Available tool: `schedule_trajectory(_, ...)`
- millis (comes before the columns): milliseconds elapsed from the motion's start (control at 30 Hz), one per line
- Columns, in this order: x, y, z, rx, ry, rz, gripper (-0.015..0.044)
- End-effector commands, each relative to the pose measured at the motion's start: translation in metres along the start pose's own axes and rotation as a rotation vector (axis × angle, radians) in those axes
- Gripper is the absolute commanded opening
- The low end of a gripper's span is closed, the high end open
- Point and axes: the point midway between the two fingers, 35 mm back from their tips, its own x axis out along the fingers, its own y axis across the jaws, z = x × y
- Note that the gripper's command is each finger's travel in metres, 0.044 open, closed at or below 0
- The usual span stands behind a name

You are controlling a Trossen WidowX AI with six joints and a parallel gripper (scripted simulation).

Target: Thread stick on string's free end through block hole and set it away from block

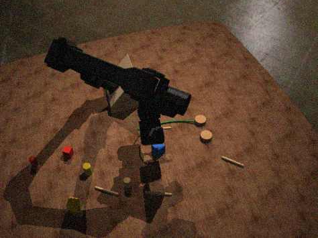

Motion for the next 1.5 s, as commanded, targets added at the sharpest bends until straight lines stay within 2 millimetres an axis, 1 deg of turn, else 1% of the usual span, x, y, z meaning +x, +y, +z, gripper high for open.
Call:
schedule_trajectory(0,-0.002,0.000,0.005,-0.091,-0.001,0.005,0.0000)
schedule_trajectory(1467,0.001,0.008,0.062,-1.364,-0.003,0.107,0.0000)
